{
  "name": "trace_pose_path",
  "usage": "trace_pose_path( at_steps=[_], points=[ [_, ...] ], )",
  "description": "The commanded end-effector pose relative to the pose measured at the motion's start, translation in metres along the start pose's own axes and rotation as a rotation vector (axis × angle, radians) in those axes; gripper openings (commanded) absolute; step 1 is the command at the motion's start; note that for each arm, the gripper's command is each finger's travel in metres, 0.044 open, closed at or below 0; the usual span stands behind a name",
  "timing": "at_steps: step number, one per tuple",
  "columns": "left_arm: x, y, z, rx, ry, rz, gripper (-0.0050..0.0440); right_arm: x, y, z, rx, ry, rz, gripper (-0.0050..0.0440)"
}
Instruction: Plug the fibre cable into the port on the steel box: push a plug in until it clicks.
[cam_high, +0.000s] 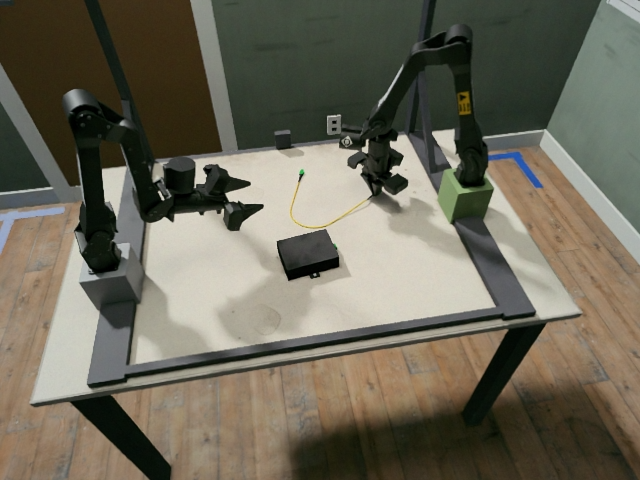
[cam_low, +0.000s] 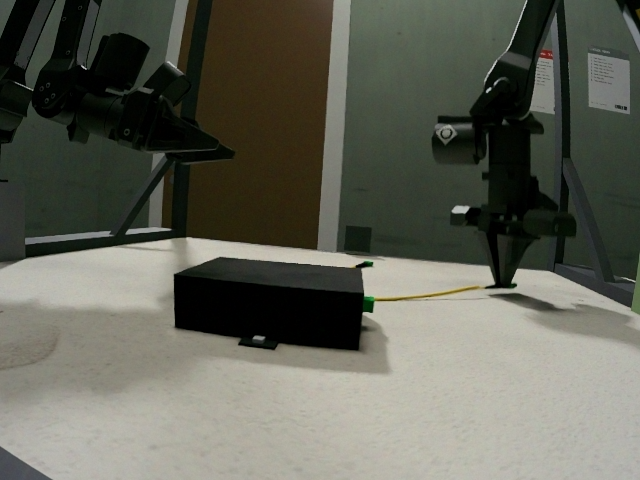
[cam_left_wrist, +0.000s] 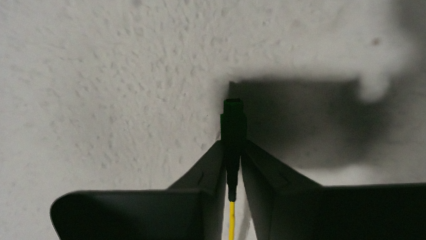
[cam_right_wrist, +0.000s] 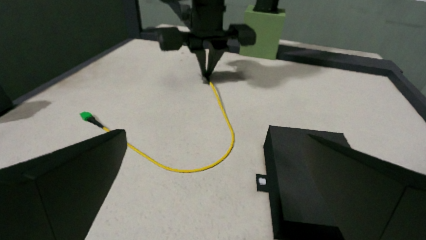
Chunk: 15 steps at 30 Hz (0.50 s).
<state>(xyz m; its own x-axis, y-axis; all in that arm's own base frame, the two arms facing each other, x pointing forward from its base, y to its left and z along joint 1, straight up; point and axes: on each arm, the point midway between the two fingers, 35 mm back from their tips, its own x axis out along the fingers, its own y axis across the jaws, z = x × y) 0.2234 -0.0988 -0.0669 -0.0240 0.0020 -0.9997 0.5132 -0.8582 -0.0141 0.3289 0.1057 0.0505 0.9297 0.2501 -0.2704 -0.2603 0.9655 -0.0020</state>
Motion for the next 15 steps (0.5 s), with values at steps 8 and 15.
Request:
trace_pose_path(
  at_steps=[8,15],
  points=[
    [-0.034,0.005,-0.014,0.004,0.027,0.038,-0.0027,0.001,0.001,0.005,0.010,-0.014,-0.005,0.0440],
    [-0.026,-0.025,-0.057,0.003,0.025,0.027,-0.0050,0.003,-0.004,0.005,0.082,0.020,-0.143,0.0440]
  ],
)
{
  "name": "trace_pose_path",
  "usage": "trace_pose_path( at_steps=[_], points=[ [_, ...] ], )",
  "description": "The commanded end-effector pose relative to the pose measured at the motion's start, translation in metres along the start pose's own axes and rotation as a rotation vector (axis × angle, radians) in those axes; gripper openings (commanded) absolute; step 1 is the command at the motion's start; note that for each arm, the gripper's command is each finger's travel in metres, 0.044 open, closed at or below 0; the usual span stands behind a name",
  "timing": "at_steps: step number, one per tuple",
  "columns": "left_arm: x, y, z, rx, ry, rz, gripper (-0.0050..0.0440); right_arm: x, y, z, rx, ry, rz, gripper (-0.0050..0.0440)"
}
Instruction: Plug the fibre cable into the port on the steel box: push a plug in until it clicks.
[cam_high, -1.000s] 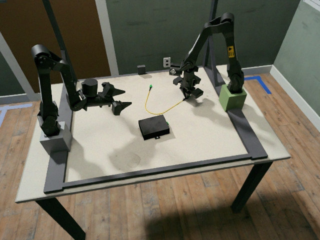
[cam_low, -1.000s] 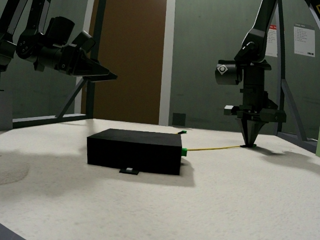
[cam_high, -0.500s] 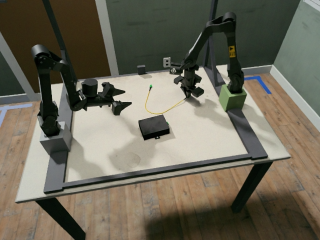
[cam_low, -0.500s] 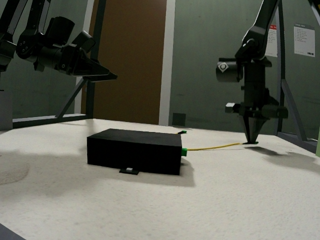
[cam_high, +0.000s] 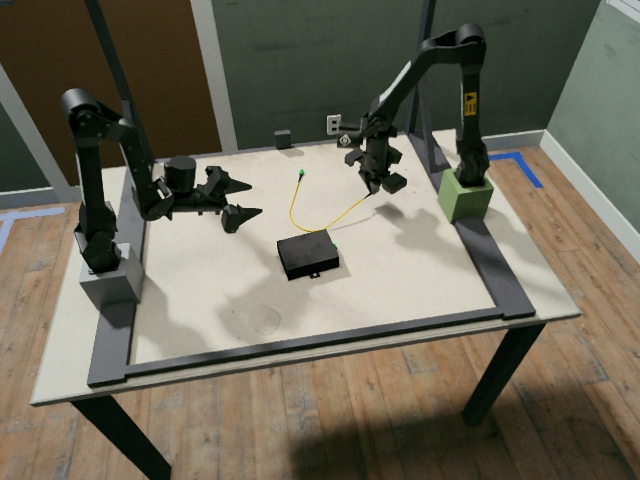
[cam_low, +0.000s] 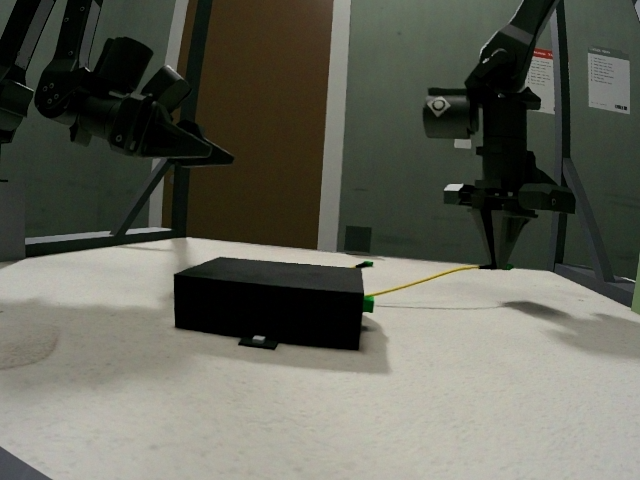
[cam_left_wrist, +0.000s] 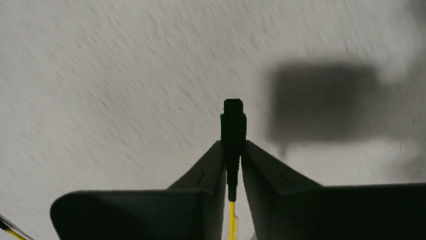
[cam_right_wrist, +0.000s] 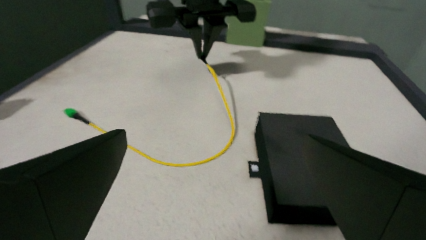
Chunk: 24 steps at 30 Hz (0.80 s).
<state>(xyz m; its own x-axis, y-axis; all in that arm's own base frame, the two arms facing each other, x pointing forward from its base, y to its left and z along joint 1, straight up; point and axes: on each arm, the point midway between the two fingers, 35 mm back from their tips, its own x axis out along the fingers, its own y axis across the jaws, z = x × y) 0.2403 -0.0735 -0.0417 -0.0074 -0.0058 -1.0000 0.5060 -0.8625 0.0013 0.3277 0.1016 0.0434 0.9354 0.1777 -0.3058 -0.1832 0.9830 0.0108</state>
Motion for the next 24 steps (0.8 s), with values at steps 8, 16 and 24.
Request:
trace_pose_path(
  at_steps=[8,16,24],
  points=[
    [0.006,-0.057,-0.089,-0.005,0.015,0.007,-0.0050,-0.004,-0.008,0.011,0.126,0.009,-0.278,0.0440],
    [0.012,-0.094,-0.134,-0.006,0.017,0.004,-0.0050,-0.011,-0.011,0.011,0.146,0.011,-0.382,0.0440],
    [0.013,-0.097,-0.137,-0.038,0.018,0.004,-0.0050,-0.011,-0.012,0.011,0.146,0.011,-0.383,0.0440]
  ],
)
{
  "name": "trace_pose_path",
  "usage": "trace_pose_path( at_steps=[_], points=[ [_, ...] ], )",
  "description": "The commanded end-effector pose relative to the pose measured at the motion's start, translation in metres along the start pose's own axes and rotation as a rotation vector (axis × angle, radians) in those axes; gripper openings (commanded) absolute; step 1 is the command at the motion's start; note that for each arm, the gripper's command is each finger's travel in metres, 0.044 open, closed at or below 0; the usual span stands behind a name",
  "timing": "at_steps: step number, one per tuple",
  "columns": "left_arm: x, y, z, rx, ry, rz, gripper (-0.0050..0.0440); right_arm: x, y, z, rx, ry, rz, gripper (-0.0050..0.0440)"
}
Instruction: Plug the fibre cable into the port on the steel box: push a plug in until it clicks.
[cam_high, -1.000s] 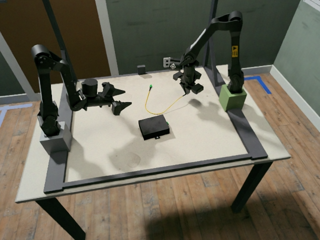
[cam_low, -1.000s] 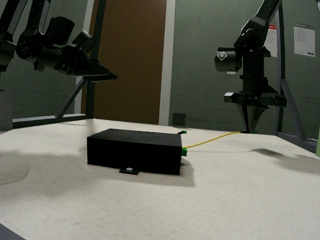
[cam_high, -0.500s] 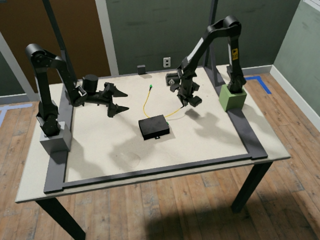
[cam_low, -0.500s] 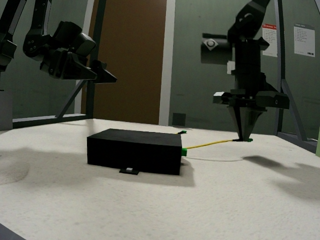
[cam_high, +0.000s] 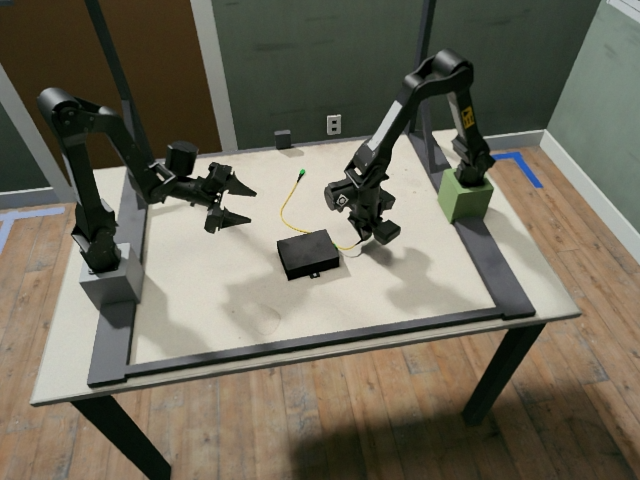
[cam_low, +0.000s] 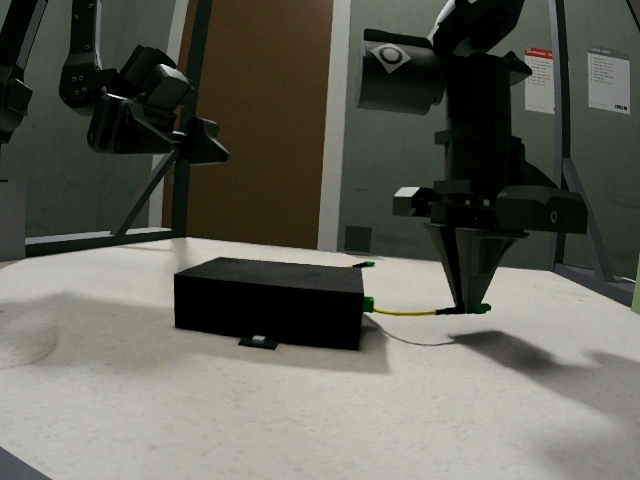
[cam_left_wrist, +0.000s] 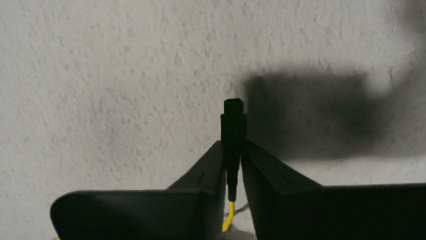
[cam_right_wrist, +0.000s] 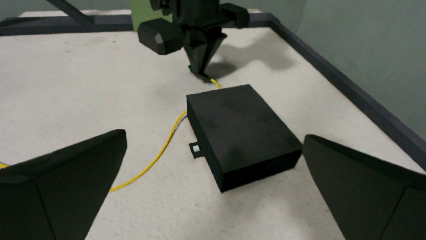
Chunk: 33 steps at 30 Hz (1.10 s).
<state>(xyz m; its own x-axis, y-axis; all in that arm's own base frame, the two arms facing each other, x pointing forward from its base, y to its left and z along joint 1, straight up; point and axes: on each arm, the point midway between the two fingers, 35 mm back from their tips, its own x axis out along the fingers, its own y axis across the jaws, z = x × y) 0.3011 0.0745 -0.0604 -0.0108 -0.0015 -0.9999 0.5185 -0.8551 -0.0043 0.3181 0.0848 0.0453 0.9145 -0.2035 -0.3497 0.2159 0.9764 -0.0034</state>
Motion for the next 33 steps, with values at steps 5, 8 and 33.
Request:
trace_pose_path(
  at_steps=[5,8,33],
  points=[
    [-0.0057,0.0007,-0.0115,-0.209,0.020,0.011,-0.0050,0.0001,0.0050,0.0127,0.034,-0.026,0.005,0.0440],
    [-0.0049,0.0007,-0.0121,-0.379,0.018,0.009,-0.0050,0.0001,0.0050,0.0128,0.033,-0.026,0.005,0.0440],
    [-0.0067,0.0007,-0.0184,-1.345,0.023,0.018,-0.0050,0.0001,0.0026,0.0074,0.019,-0.014,0.001,0.0440]
  ],
)
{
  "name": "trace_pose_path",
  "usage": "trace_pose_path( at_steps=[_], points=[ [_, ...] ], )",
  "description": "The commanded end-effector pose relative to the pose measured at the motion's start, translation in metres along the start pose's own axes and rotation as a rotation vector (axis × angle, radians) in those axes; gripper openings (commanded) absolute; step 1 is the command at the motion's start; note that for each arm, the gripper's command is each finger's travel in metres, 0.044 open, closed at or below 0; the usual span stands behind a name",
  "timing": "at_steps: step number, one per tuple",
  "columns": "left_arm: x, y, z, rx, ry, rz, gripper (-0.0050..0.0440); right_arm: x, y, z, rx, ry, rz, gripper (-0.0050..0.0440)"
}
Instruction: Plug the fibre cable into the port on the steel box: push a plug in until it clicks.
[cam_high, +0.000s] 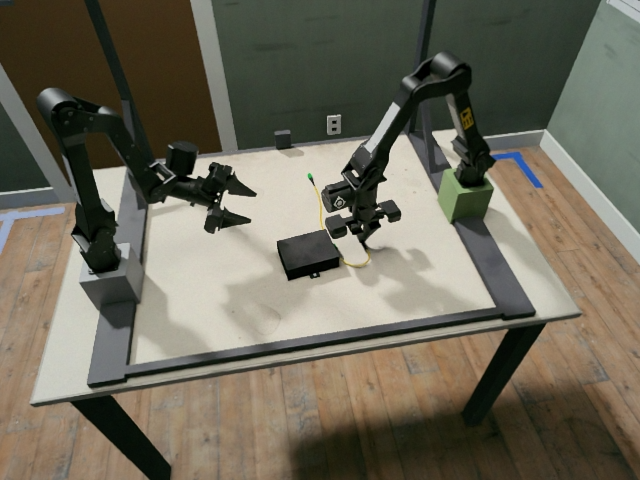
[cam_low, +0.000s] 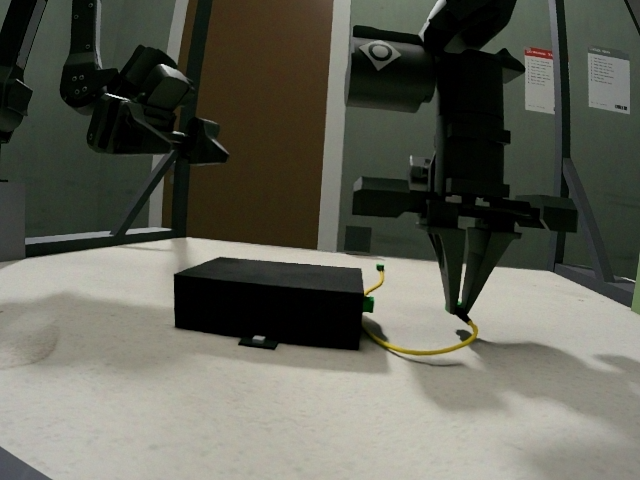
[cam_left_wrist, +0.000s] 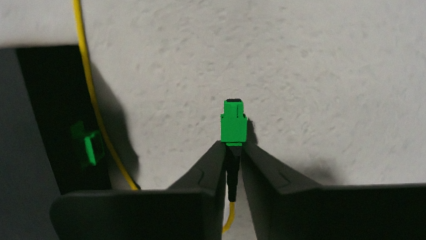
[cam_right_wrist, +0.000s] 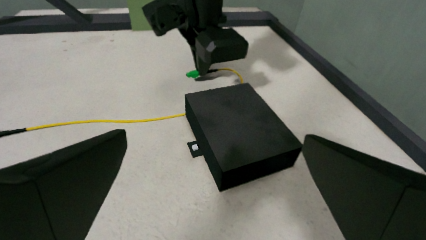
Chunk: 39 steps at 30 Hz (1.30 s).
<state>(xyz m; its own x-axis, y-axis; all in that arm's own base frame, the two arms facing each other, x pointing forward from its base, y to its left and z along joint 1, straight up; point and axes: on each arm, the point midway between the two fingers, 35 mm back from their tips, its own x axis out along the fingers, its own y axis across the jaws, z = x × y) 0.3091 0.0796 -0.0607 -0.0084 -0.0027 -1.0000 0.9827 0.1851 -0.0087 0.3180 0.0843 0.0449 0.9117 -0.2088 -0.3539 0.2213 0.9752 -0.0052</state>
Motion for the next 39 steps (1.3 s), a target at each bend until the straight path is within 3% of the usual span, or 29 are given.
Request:
trace_pose_path(
  at_steps=[1,30,39],
  points=[
    [-0.006,0.008,-0.002,-0.187,0.009,0.022,-0.0050,0.000,0.003,0.008,0.019,-0.018,0.007,0.0440],
    [-0.006,0.019,0.002,-1.401,-0.015,0.024,-0.0050,0.000,0.003,0.008,0.019,-0.018,0.007,0.0440],
    [-0.008,0.022,0.004,-1.530,-0.026,0.028,-0.0050,0.000,0.003,0.008,0.019,-0.018,0.007,0.0440]
  ],
)
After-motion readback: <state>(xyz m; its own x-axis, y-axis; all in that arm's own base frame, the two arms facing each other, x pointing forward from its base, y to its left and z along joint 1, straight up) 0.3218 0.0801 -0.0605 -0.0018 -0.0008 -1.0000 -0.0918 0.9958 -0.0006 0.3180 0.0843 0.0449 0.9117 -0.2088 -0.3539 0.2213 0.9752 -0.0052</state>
